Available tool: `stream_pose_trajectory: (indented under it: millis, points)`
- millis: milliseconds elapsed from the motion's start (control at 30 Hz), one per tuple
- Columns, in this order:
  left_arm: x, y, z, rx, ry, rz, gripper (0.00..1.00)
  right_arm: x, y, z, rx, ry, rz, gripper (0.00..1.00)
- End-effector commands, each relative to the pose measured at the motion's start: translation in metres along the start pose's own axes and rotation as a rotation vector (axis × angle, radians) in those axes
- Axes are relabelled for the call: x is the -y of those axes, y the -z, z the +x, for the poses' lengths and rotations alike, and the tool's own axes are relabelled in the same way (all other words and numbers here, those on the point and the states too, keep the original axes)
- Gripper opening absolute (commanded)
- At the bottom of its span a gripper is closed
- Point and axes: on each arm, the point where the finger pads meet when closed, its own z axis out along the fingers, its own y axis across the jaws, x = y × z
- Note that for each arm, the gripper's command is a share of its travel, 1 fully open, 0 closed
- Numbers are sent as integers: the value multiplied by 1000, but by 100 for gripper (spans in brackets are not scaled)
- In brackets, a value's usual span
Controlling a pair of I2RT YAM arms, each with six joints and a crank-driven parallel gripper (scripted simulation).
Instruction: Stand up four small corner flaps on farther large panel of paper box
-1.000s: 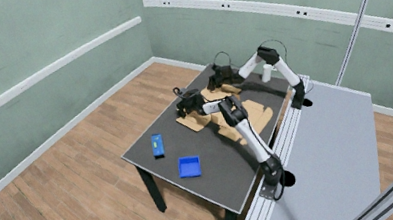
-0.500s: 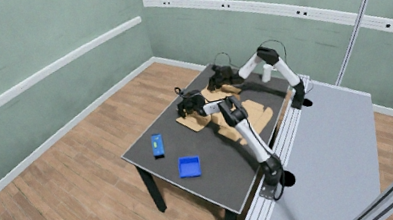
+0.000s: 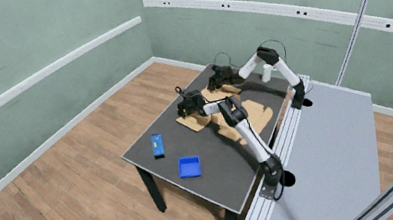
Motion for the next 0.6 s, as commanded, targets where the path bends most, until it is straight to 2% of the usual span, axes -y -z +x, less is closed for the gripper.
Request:
stream_pose_trajectory:
  millis: [0,567]
  points:
    - [6,-6,12,-11,-36,-9,81,-3,-4,17,-16,6,-7,81]
    - [6,-7,15,-12,-129,-42,81,7,-3,26,-36,8,18,81]
